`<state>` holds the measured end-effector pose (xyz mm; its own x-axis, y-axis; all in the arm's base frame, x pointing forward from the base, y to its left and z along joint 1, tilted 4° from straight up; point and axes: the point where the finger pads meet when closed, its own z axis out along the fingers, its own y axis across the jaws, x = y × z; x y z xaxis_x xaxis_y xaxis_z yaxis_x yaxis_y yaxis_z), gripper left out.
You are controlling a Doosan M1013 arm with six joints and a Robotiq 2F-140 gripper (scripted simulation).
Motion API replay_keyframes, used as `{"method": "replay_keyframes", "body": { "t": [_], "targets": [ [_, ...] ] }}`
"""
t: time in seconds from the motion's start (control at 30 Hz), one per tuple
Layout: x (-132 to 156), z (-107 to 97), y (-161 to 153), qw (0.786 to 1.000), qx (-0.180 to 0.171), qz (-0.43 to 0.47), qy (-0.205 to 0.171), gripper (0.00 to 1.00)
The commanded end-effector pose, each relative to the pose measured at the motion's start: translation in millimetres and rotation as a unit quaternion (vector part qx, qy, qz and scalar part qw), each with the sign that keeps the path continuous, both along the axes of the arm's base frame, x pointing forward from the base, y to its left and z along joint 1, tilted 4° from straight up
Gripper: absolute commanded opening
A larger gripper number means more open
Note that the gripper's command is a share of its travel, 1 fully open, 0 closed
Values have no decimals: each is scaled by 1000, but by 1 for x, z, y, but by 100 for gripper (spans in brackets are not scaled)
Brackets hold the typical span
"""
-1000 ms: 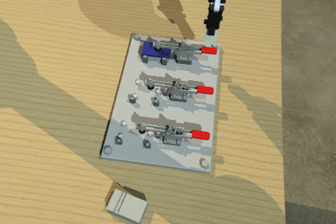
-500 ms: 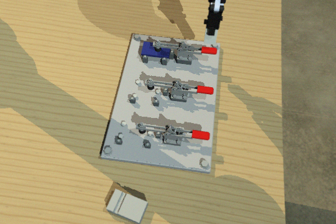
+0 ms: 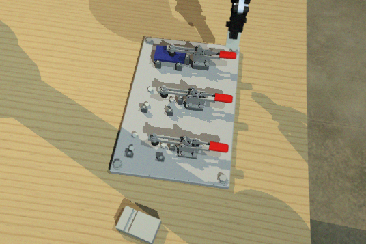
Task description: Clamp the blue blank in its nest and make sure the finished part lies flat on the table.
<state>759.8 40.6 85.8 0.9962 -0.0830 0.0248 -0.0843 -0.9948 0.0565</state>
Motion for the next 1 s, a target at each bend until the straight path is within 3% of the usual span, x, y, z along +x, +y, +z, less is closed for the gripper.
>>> {"method": "replay_keyframes", "body": {
  "t": [0.0,0.97],
  "targets": [
    [0,0,0,1000,0,0,0,0],
    [0,-8,0,1000,0,0,0,0]
  ]
}}
